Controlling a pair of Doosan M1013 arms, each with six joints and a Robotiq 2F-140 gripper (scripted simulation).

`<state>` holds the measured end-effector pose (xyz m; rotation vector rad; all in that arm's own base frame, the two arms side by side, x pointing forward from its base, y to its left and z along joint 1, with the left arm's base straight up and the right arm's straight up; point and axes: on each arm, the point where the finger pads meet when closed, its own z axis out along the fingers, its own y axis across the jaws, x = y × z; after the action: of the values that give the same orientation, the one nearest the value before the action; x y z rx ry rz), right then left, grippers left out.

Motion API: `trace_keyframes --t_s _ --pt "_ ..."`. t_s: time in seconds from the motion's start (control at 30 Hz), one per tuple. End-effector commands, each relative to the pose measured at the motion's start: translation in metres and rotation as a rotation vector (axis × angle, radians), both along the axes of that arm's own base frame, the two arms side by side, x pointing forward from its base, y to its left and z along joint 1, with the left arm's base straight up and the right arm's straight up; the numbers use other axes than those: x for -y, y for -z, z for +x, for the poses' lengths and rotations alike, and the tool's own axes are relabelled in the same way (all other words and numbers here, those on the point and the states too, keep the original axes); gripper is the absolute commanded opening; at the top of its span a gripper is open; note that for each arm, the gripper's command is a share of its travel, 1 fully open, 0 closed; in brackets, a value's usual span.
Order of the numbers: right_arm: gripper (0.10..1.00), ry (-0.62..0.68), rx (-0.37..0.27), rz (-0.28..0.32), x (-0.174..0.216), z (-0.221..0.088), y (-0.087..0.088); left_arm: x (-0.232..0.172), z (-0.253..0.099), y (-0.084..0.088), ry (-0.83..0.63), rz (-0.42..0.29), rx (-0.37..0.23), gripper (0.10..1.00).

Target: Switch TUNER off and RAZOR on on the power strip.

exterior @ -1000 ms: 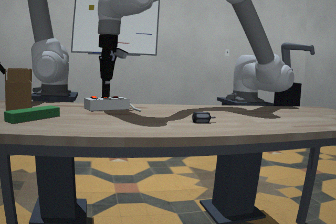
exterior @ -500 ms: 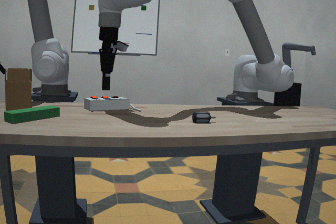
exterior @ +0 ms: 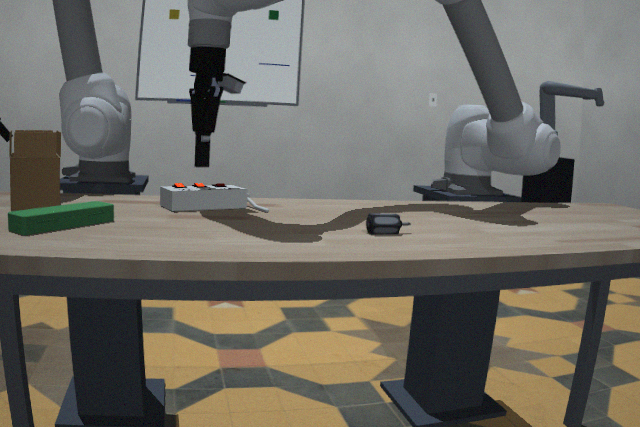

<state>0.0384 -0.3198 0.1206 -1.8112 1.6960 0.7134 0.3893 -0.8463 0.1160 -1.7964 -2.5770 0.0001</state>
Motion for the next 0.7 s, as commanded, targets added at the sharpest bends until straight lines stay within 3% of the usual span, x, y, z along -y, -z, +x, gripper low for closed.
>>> trace_keyframes --t_s 0.0,0.33,0.37,0.67 --pt "1.0 0.0 0.0 -0.001 0.0 0.0 0.0 0.0 0.0 -0.001 0.0 -0.001 0.001 0.099" --pt "1.0 0.0 0.0 -0.001 0.0 0.0 0.0 0.0 0.0 -0.001 0.0 -0.001 0.001 0.099" --pt "1.0 0.0 0.0 -0.001 0.0 0.0 0.0 0.0 0.0 -0.002 0.0 -0.001 0.001 1.0" --pt "1.0 0.0 0.0 -0.001 0.0 0.0 0.0 0.0 0.0 -0.02 0.0 -0.001 0.001 1.0"
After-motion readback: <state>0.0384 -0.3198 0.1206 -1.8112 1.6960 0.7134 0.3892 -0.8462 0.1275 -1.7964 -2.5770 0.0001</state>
